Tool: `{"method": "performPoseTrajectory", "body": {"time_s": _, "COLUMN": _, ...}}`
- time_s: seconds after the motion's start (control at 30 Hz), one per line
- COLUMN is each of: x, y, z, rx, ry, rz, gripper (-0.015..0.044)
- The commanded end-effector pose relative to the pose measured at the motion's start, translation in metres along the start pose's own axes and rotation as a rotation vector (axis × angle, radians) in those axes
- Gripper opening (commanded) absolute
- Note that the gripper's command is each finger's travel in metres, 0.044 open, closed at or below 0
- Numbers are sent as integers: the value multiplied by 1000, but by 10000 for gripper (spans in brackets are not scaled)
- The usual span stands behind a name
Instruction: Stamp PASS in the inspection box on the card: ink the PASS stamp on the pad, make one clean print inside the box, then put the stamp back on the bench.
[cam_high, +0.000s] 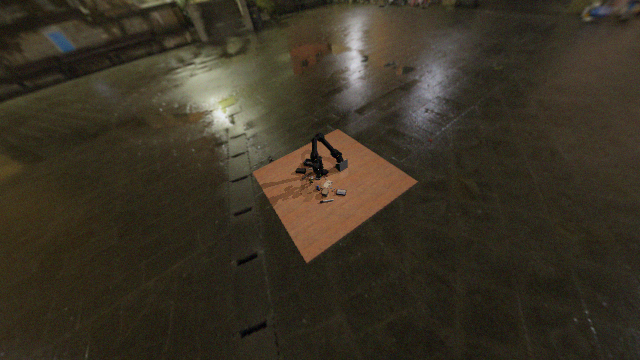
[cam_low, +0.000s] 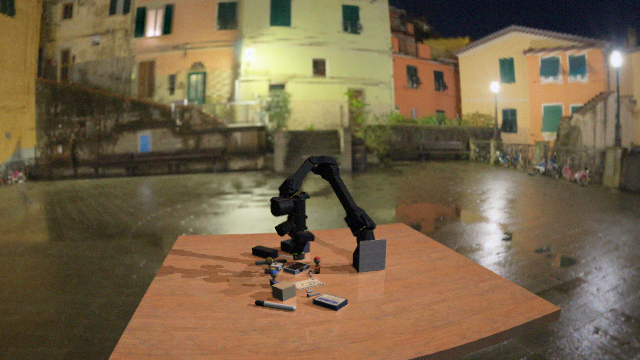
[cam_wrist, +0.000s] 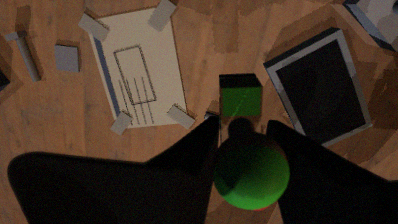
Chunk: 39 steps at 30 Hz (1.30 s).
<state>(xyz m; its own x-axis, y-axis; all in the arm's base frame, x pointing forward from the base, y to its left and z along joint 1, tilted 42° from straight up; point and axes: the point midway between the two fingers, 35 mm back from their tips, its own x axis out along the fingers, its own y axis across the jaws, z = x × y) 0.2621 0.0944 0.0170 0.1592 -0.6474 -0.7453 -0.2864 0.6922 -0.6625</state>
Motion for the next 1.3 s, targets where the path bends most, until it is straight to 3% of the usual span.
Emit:
{"method": "performPoseTrajectory", "body": {"time_s": 0.0, "x": -1, "y": 28, "z": 1, "rx": -46, "ry": -3, "rz": 5, "gripper": 0}}
{"method": "performPoseTrajectory", "body": {"time_s": 0.3, "x": 1, "y": 80, "z": -7, "rx": -149, "ry": -2, "rz": -3, "gripper": 0}}
{"method": "performPoseTrajectory", "body": {"time_s": 1.27, "x": 16, "y": 82, "z": -6, "rx": -152, "ry": -6, "rz": -2, "gripper": 0}}
